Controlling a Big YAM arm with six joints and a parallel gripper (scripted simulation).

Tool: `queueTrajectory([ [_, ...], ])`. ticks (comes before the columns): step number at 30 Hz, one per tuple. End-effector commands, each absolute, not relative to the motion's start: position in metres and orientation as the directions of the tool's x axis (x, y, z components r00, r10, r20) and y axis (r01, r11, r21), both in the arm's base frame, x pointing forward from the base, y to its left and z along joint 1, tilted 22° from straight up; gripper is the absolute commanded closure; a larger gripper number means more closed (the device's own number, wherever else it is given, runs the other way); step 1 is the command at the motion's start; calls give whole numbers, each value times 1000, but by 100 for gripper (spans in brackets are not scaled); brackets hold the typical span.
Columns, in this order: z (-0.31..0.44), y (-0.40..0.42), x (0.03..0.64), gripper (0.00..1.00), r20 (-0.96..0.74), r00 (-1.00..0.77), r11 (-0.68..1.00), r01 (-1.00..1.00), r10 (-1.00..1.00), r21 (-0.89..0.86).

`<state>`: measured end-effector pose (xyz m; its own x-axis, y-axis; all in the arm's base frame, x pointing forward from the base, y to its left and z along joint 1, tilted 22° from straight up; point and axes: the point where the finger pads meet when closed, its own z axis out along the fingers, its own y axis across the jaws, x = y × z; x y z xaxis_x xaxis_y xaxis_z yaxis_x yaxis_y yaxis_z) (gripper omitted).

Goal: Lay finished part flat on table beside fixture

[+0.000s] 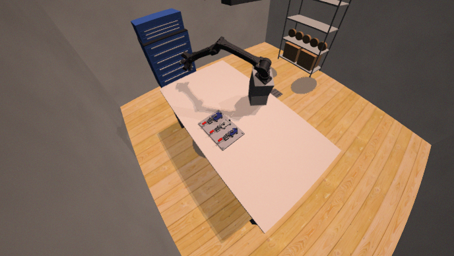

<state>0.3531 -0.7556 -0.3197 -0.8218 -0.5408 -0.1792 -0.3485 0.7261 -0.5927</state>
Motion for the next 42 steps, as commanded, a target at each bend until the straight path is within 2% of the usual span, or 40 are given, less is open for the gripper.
queueTrajectory([
  [1,-309,-764,353,0,-176,-823,718,-342,-540,-606],
  [17,-309,-764,353,0,-176,-823,718,-342,-540,-606],
  [24,-281,-761,381,0,-193,-805,698,-335,-562,-633],
  [30,-263,-721,417,0,-263,-768,717,-337,-584,-610],
  [34,-262,-721,417,0,-260,-770,717,-337,-583,-610],
  [42,-226,-632,473,0,-391,-692,756,-352,-607,-552],
])
